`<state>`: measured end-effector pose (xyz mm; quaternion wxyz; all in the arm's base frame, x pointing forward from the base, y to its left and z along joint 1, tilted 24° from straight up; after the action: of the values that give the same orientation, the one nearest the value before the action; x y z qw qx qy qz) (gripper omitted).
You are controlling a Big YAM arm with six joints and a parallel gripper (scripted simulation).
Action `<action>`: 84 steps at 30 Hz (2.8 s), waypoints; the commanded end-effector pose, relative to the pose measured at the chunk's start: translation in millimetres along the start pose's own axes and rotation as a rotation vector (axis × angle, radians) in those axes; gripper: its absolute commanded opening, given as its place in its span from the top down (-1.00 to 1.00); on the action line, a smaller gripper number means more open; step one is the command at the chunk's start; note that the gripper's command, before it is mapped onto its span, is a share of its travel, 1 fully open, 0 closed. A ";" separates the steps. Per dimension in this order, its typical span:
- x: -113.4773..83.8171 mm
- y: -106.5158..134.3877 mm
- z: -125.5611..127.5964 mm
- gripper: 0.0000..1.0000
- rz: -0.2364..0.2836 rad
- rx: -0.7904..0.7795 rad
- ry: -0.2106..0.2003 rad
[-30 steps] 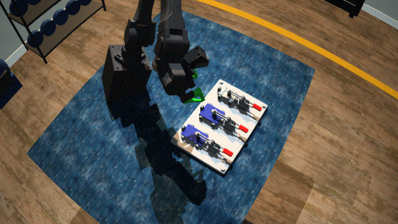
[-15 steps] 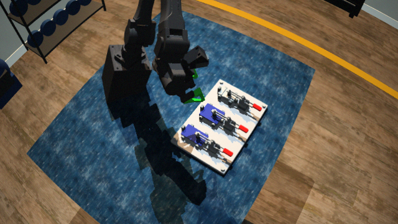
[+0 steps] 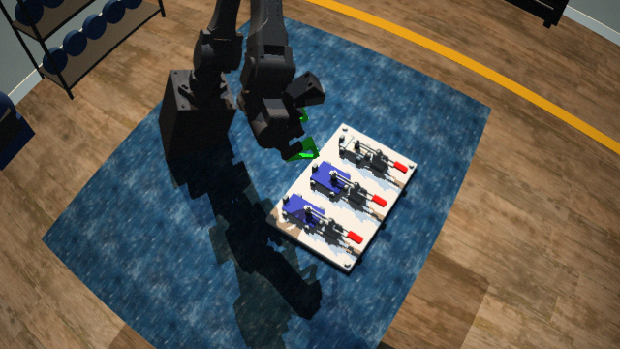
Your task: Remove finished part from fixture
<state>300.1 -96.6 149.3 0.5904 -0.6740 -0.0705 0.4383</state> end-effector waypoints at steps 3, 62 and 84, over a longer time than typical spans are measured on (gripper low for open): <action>-10.2 -10.9 -8.2 -1.00 -0.008 -0.015 0.025; -4.0 2.7 4.7 -1.00 -0.003 0.013 0.005; 4.5 -4.5 8.7 -1.00 0.026 0.042 -0.023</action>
<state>299.4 -95.6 147.5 0.5909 -0.6703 -0.0641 0.4443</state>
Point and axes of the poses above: the point where the finger pads meet when closed, its own x axis out along the fingers, its own z axis across the jaws, y = z × x, the point moved 3 cm from there along -x, back along the fingers, and after that the axes turned 2 degrees about x, right-handed, at the moved point
